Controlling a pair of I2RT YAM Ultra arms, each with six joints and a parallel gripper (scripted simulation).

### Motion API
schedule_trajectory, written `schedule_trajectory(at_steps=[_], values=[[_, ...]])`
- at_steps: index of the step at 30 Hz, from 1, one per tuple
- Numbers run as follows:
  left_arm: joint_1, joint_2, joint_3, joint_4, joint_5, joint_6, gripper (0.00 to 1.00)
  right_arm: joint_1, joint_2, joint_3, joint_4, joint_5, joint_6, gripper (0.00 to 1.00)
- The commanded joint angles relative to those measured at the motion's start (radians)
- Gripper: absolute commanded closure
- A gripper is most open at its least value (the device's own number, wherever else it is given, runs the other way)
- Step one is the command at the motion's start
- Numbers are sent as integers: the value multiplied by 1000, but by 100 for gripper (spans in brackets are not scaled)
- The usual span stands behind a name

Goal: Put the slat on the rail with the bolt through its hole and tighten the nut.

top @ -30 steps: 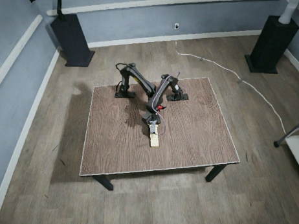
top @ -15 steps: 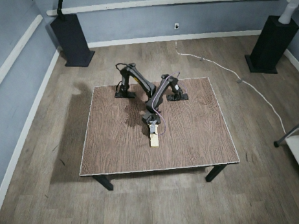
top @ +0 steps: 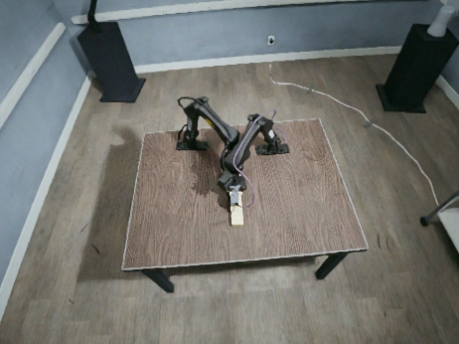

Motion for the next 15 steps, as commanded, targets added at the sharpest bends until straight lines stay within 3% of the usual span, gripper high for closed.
schedule_trajectory(at_steps=[1, 15], values=[[0, -8, 4, 1, 0, 0, 28, -8, 2, 16, -7, -10, 214, 88], [0, -8, 4, 1, 0, 0, 28, -9, 4, 19, -9, -11, 690, 88]])
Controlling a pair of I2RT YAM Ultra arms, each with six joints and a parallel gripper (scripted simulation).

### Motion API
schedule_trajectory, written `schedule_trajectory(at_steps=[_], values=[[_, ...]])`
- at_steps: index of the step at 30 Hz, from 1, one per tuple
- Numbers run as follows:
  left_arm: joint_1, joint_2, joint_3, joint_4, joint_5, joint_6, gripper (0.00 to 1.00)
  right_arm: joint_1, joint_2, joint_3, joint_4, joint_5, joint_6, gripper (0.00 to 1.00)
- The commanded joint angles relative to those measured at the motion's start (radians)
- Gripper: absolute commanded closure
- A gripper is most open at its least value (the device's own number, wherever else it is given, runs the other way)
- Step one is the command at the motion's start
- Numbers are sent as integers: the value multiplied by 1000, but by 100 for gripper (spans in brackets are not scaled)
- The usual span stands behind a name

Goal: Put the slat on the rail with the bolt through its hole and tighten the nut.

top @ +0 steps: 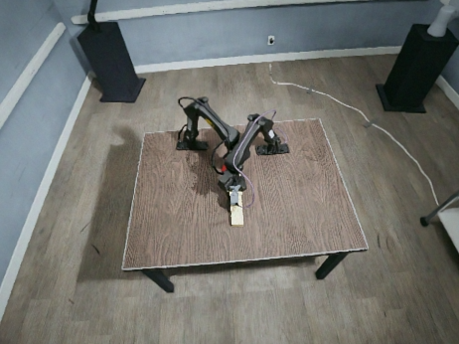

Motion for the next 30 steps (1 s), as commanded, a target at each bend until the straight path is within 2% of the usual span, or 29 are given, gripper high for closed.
schedule_trajectory(at_steps=[1, 6, 30], values=[[0, -8, 4, 1, 0, 0, 28, -9, 3, 18, -9, -8, 211, 88], [0, -8, 4, 1, 0, 0, 28, -8, 4, 19, -10, -7, 385, 88], [0, -8, 4, 1, 0, 0, 28, -5, 7, 23, -14, -1, 410, 88]])
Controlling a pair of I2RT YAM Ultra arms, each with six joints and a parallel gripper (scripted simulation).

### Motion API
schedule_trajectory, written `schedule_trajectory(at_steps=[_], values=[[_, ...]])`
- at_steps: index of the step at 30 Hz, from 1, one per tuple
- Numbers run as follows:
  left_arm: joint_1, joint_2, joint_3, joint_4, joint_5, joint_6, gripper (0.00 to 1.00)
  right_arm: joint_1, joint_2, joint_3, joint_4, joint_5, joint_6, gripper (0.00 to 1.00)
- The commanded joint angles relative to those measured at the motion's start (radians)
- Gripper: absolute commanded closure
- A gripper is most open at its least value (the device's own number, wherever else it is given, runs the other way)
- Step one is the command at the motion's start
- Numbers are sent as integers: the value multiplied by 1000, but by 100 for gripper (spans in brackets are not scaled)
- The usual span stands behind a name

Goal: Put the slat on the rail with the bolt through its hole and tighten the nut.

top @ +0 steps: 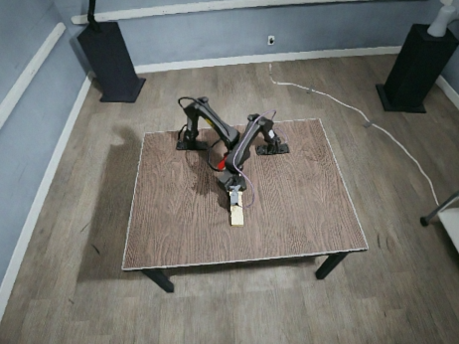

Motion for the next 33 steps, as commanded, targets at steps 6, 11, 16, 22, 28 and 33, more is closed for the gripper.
schedule_trajectory(at_steps=[6, 11, 16, 22, 28, 33], values=[[0, -8, 4, 1, 0, 0, 28, -5, 7, 23, -14, 0, 13, 88], [0, -8, 4, 1, 0, 0, 28, 0, -6, 4, 1, 0, 1, 76], [0, -8, 4, 1, 0, 0, 28, 0, -6, 4, 1, 0, 1, 66], [0, -8, 4, 1, 0, 0, 28, 0, -6, 4, 1, 0, 1, 66], [0, -8, 4, 1, 0, 0, 28, 1, -5, 5, 0, 3, -117, 66], [0, -8, 4, 1, 0, 0, 28, 6, -6, 8, -3, 12, -395, 66]])
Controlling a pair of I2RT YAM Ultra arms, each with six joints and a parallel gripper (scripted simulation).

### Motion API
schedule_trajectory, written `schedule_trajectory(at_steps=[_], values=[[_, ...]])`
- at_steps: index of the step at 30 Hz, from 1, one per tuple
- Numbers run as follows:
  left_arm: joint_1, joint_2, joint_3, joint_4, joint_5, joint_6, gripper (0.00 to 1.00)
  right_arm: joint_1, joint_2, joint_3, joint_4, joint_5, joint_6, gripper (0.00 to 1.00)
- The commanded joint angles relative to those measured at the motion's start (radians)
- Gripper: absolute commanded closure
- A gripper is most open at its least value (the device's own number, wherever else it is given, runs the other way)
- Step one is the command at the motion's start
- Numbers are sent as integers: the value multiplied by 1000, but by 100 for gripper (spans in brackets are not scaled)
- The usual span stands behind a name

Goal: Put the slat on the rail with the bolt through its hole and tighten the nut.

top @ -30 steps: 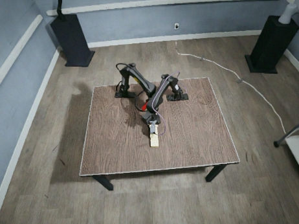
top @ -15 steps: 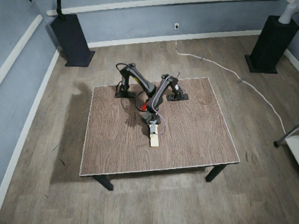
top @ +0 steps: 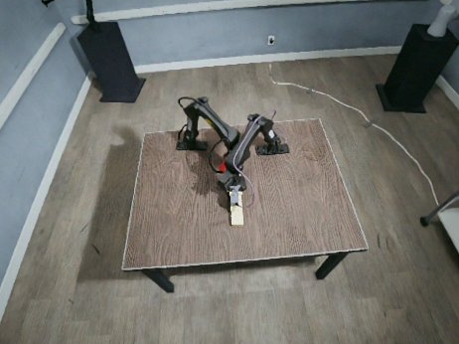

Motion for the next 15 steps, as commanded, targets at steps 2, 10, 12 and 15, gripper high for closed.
schedule_trajectory(at_steps=[2, 10, 12, 15], values=[[0, -8, 4, 1, 0, 0, 28, 6, -7, 9, -4, 11, -293, 66], [0, -8, 4, 1, 0, 0, 28, 6, -8, 11, -8, 11, -653, 66], [0, -8, 4, 1, 0, 0, 28, 6, -8, 12, -8, 11, -697, 66], [0, -8, 4, 1, 0, 0, 28, 6, -8, 12, -9, 11, -852, 66]])
